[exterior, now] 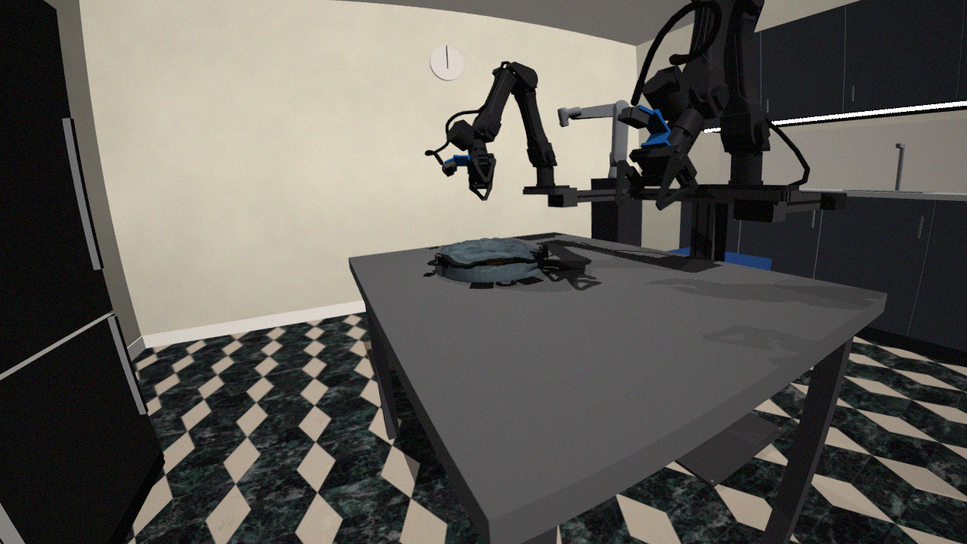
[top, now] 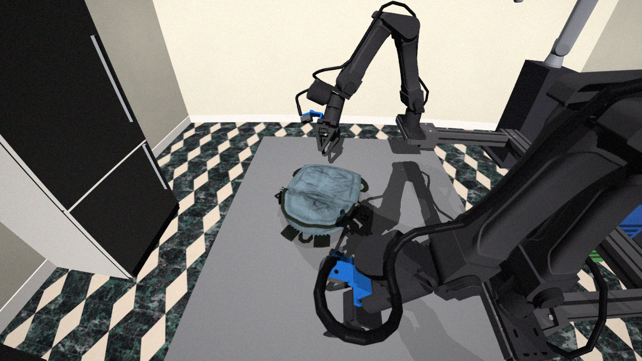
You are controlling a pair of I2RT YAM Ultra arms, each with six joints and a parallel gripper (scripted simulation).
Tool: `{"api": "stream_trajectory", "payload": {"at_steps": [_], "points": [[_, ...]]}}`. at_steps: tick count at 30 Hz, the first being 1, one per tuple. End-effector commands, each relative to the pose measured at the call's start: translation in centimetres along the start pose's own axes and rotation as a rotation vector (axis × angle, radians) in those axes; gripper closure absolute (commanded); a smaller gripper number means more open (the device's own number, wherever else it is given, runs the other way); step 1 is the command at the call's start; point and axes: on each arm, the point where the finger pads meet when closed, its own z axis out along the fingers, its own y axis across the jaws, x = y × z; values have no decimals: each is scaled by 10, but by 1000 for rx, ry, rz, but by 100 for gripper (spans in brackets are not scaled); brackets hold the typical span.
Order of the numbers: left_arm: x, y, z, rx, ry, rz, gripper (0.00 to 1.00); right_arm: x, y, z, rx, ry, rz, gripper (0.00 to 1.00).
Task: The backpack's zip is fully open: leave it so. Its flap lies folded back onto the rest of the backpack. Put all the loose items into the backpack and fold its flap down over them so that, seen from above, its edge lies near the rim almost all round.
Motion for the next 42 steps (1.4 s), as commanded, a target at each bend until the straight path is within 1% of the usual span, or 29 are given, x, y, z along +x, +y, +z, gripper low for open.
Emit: {"api": "stream_trajectory", "payload": {"at_steps": [1, 4, 6, 21, 23, 36, 40, 41, 42], "points": [[-10, -2, 1, 4, -21, 4, 10, -21, 16, -43, 56, -98, -102, 10], [-10, -2, 1, 4, -21, 4, 10, -25, 17, -68, 115, -148, -147, 10], [-10, -2, 1, 4, -21, 4, 10, -25, 17, -68, 115, -148, -147, 10], [-10, -2, 1, 4, -21, 4, 10, -48, 23, -192, 411, -395, -368, 10], [-10, -2, 1, 4, -21, 4, 10, -48, 23, -192, 411, -395, -368, 10], [-10, -2, 1, 4, -21, 4, 10, -68, 28, -300, 668, -608, -558, 10], [-10, -2, 1, 4, -21, 4, 10, -68, 26, -303, 672, -610, -561, 10], [-10, -2, 1, 4, -21, 4, 10, -63, 14, -294, 681, -576, -548, 10], [-10, -2, 1, 4, -21, 4, 10, -62, 11, -292, 683, -567, -545, 10]]}}
